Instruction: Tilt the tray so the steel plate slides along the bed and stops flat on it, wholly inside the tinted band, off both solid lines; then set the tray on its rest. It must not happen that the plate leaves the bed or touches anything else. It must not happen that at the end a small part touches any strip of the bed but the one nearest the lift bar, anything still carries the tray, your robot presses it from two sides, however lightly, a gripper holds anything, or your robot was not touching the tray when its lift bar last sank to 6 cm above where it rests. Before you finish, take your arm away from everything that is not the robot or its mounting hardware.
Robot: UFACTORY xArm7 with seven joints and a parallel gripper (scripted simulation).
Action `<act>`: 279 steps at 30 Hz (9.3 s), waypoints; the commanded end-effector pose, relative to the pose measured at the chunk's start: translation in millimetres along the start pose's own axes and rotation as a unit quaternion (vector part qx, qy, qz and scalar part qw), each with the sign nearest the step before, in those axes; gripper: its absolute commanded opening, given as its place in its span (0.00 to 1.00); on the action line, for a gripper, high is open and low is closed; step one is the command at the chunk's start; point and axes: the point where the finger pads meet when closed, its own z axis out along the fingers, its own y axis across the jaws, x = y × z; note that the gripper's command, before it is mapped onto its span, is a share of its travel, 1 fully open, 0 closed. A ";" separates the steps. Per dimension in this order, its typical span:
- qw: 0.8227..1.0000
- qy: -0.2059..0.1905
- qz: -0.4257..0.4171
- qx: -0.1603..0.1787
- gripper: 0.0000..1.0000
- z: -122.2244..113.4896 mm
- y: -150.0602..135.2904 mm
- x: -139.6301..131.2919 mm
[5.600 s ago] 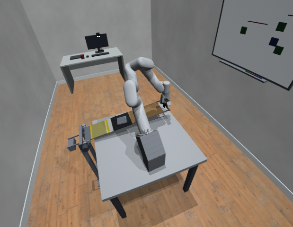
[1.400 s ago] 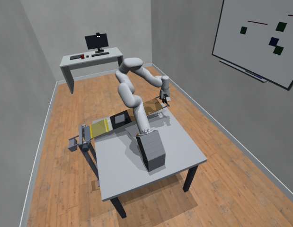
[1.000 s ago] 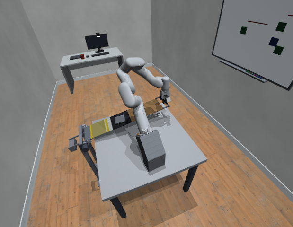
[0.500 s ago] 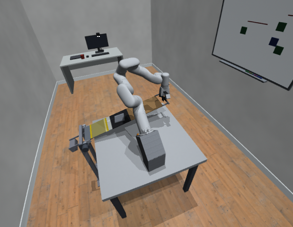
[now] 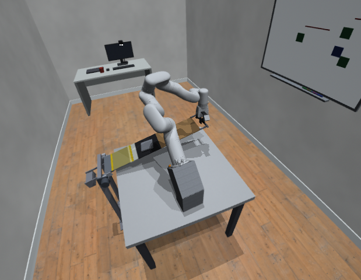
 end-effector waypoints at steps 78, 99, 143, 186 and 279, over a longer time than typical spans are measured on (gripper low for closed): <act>1.000 -0.002 0.002 0.008 0.00 -11.1 0.6 0.6; 1.000 -0.002 0.002 0.008 0.00 -38.2 8.3 0.6; 1.000 -0.002 0.002 0.008 0.00 30.9 -9.5 0.5; 1.000 -0.002 0.002 0.008 0.00 42.0 -11.9 0.5; 1.000 -0.002 0.002 0.008 0.00 38.2 -11.1 0.5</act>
